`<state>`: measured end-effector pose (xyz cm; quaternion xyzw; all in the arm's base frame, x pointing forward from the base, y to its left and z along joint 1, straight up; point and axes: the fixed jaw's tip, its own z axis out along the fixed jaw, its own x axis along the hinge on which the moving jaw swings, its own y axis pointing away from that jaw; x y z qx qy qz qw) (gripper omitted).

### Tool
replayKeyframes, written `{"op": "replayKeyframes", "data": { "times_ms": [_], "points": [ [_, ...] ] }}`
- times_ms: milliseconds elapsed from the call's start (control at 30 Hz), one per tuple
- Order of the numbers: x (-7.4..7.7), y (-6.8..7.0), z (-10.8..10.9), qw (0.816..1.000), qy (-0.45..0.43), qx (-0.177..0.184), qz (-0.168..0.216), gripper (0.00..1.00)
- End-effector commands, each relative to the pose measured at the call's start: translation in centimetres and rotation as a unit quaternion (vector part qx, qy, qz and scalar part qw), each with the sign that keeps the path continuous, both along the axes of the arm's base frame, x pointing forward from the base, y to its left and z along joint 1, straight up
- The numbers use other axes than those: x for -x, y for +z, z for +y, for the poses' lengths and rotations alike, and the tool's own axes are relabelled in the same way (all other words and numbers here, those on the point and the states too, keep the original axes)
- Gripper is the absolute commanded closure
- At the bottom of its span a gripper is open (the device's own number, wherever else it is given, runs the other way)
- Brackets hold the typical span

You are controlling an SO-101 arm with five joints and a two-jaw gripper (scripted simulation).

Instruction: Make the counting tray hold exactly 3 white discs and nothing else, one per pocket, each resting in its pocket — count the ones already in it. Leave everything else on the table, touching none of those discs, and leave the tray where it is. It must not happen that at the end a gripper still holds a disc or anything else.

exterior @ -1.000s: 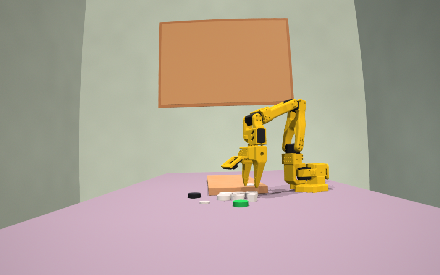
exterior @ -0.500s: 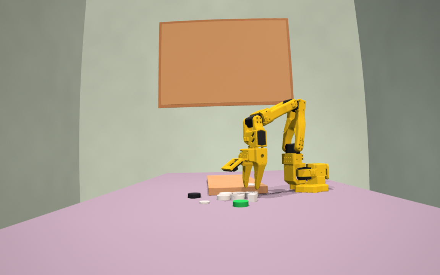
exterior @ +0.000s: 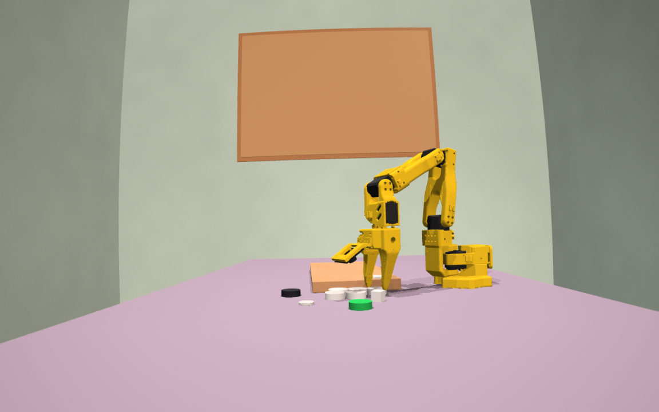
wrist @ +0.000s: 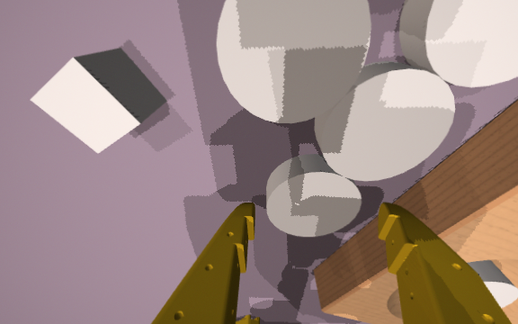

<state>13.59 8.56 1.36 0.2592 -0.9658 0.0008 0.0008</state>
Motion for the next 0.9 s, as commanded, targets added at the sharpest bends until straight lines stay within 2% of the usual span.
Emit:
{"op": "replayKeyframes", "data": {
  "times_ms": [0, 467, 867],
  "points": [
    [-0.63, 0.19, 0.43, 1.0, 0.004, -0.013, -0.022, 0.73],
    [-0.63, 0.16, 0.43, 1.0, 0.004, -0.013, -0.022, 0.74],
    [-0.63, 0.16, 0.43, 1.0, 0.004, -0.013, -0.022, 0.87]
  ]
}}
